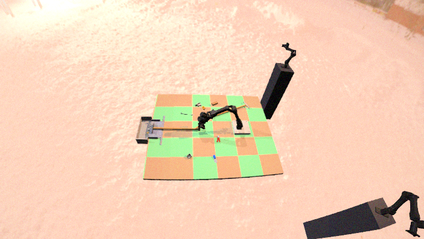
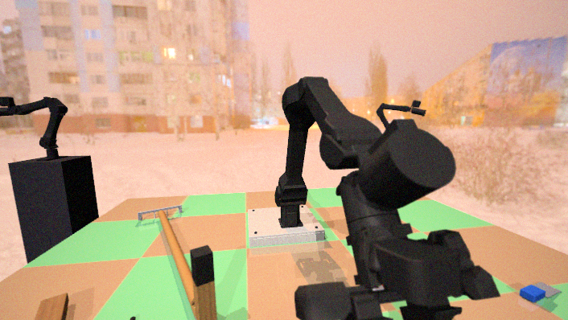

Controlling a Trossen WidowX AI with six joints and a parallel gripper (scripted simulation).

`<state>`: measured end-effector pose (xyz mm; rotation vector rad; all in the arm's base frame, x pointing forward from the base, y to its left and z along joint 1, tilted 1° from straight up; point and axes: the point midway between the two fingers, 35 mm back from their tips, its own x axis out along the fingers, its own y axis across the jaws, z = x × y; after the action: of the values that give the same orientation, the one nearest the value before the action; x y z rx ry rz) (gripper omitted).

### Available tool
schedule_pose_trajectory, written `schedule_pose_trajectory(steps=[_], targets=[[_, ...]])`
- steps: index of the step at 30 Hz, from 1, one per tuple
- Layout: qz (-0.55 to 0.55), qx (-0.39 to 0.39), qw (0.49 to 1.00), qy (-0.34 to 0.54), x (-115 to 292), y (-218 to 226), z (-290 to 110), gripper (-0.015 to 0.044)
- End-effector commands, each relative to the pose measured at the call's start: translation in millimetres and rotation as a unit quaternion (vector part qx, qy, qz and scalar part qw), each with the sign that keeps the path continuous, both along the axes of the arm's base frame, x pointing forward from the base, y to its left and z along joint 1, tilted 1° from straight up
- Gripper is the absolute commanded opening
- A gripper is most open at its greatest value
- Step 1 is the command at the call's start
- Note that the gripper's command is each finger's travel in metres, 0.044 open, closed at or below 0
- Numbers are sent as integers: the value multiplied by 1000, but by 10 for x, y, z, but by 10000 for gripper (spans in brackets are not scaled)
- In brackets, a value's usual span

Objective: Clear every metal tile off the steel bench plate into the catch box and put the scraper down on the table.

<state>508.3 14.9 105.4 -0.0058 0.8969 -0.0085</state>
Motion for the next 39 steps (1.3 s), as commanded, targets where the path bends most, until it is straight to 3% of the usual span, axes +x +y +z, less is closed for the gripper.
schedule_pose_trajectory(steps=[1,24,39], targets=[[-2,0,1000,-9,91,-3,63,0],[-2,0,1000,-10,397,15,47,0],[0,0,1000,-4,331,11,9,0]])
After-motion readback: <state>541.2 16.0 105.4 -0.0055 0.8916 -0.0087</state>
